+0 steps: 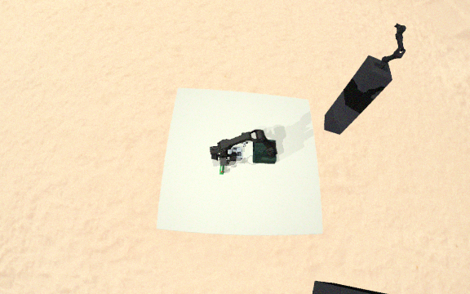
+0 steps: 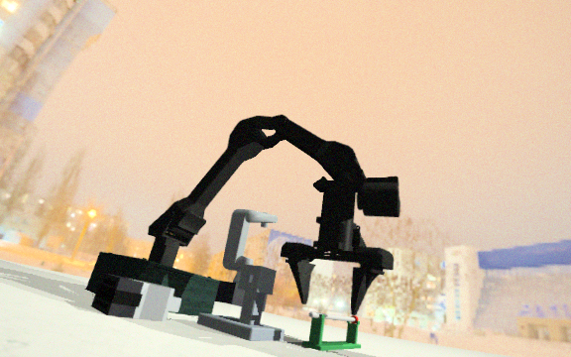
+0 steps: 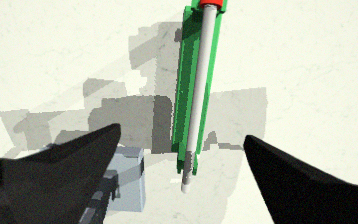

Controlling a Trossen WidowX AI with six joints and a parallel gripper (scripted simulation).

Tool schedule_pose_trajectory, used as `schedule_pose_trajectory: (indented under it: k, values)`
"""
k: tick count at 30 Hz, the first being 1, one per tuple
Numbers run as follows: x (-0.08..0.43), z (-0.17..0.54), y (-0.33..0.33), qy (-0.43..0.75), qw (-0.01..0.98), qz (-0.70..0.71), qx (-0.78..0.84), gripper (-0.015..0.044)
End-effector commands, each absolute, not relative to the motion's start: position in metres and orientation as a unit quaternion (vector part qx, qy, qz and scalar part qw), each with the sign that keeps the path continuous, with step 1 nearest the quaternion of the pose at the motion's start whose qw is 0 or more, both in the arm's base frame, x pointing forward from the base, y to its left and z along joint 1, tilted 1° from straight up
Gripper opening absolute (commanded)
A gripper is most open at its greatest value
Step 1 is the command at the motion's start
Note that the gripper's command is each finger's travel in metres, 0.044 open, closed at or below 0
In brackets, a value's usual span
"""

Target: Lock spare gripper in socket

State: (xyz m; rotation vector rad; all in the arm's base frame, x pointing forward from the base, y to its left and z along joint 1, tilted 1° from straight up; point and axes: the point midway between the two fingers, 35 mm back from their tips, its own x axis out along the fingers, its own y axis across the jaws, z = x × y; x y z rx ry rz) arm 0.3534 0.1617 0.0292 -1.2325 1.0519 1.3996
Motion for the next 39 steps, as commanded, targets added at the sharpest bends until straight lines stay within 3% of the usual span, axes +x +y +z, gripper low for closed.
schedule_pose_trajectory:
  k: [1,30,39]
  values:
    - [0.353,0.039,0.161,0.431,0.48,0.573,-0.505,0.044]
    - [0.349,0.081,0.159,0.441,0.472,0.577,-0.499,0.044]
    - [0.348,0.134,0.157,0.441,0.472,0.577,-0.5,0.044]
